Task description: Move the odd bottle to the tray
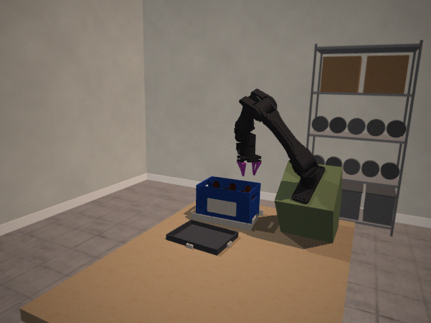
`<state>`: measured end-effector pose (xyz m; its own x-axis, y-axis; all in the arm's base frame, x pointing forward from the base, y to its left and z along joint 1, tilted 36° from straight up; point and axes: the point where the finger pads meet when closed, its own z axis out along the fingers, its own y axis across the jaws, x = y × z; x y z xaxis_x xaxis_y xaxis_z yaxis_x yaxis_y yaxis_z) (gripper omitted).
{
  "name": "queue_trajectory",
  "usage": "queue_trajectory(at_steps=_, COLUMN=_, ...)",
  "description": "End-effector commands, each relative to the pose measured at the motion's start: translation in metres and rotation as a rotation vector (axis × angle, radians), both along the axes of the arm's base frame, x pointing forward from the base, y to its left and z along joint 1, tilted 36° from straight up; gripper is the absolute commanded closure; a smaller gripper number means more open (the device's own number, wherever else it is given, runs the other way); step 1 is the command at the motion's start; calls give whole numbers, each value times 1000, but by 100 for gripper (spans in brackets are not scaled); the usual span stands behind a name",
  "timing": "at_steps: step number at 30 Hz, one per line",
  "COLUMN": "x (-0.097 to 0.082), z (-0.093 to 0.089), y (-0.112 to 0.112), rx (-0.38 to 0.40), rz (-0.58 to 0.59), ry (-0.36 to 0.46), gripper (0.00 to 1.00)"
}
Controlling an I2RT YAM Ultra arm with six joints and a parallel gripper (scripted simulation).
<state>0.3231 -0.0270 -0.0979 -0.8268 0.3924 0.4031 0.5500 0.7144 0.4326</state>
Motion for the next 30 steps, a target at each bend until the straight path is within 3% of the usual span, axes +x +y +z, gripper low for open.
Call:
queue_trajectory(at_steps=1, x=20, z=11, y=-17, rx=-27, rz=-19, ry=-77, gripper=39)
queue_trajectory(at_steps=25, x=17, z=4, y=-14, rx=-22, rz=-27, ry=-60, gripper=39)
queue_trajectory(at_steps=30, x=-1, z=-7, y=-4, rx=-2, rz=-29, ry=-7, gripper=39)
